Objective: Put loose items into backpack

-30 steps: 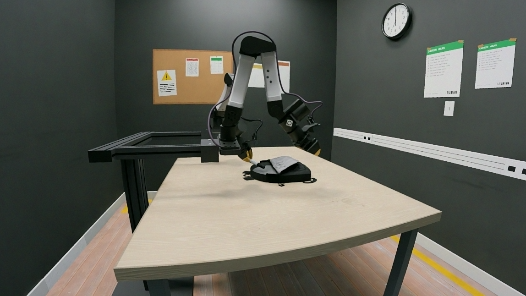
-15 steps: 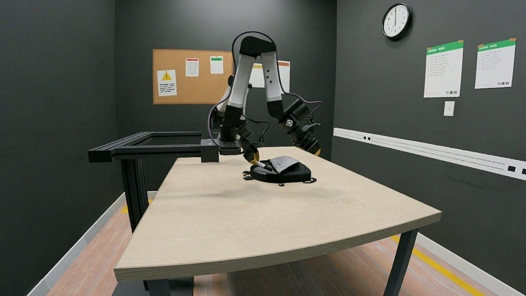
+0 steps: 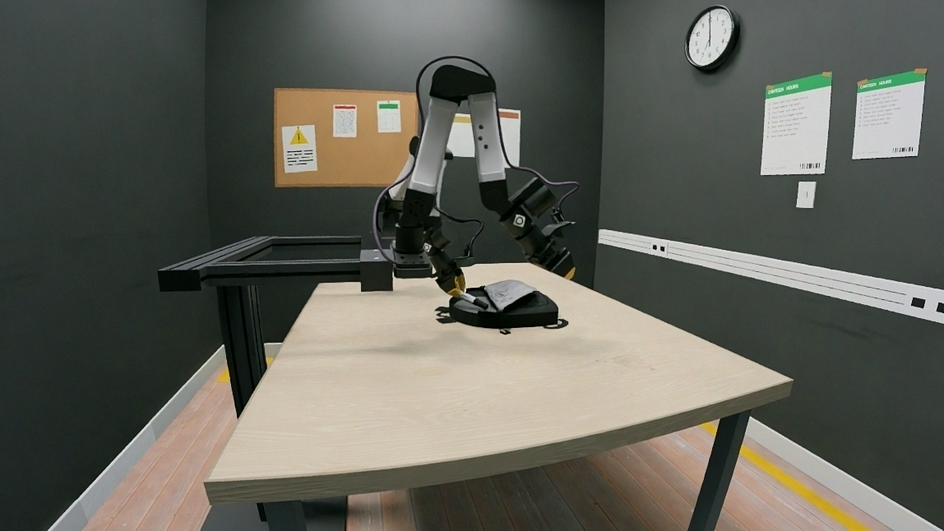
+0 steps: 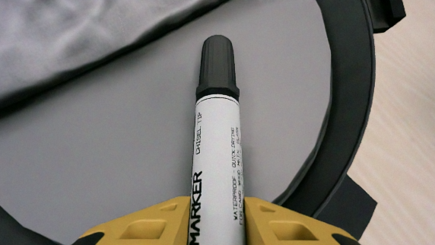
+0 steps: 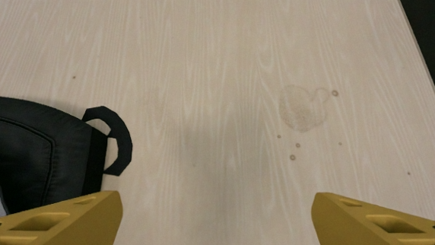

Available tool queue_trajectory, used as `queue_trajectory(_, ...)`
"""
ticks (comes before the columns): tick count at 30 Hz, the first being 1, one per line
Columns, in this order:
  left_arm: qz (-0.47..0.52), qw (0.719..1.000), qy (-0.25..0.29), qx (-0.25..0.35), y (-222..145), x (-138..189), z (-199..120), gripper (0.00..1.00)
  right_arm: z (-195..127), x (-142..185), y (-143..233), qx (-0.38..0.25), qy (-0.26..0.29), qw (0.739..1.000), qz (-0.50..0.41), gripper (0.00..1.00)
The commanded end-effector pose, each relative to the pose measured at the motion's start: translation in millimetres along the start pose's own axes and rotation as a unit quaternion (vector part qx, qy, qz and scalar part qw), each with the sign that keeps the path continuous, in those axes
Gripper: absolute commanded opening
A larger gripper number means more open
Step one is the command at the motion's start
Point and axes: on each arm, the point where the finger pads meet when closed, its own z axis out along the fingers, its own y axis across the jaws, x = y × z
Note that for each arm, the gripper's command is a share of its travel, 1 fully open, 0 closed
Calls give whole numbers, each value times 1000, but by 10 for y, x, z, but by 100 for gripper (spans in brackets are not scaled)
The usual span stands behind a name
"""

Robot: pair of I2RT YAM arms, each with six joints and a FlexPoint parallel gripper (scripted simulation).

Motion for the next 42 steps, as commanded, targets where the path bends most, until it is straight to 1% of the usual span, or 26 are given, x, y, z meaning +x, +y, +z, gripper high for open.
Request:
queue_trajectory(1,-2,1000,-17,10,-64,-116,23,15,-6,-56,-3,0,-8,1000,-2,90)
queue_trajectory(3,-2,1000,-17,10,-64,-116,23,15,-6,-56,-3,0,-8,1000,-2,90)
queue_trajectory(4,-7,999,-30,15,-89,-227,-28,15,-6,-56,-3,0,-8,1000,-2,90)
queue_trajectory(7,-2,1000,-12,8,-51,-60,60,15,-6,-56,-3,0,-8,1000,-2,90)
queue_trajectory(9,-5,1000,-25,13,-78,-175,16,15,-6,-56,-3,0,-8,1000,-2,90)
queue_trajectory(12,-2,1000,-12,7,-43,-39,87,15,-6,-56,-3,0,-8,1000,-2,90)
queue_trajectory(13,-7,999,-28,14,-73,-193,12,15,-6,-56,-3,0,-8,1000,-2,90)
queue_trajectory(14,2,1000,1,-2,-59,32,97,15,-6,-56,-3,0,-8,1000,-2,90)
queue_trajectory(15,-2,1000,-10,4,-61,-63,54,15,-6,-56,-3,0,-8,1000,-2,90)
queue_trajectory(23,0,1000,-3,2,-47,-8,54,15,-6,-56,-3,0,-8,1000,-2,90)
queue_trajectory(24,0,1000,-4,3,-44,-6,50,22,-6,-56,-3,0,-8,1000,-2,90)
queue_trajectory(28,-1,1000,-7,4,-42,-22,41,22,-6,-56,-3,0,-8,1000,-2,90)
queue_trajectory(29,-1,1000,-8,4,-42,-27,40,30,-6,-56,-3,0,-8,1000,-2,90)
queue_trajectory(33,-2,1000,-11,4,-48,-51,45,30,-6,-56,-3,0,-8,1000,-2,90)
queue_trajectory(34,-2,1000,-11,4,-47,-51,45,37,-6,-56,-3,0,-8,1000,-2,90)
queue_trajectory(40,-2,1000,-10,4,-44,-46,43,37,-6,-56,-3,0,-8,1000,-2,90)
queue_trajectory(42,-2,1000,-11,6,-39,-96,-32,37,-6,-56,-3,0,-8,1000,-2,90)
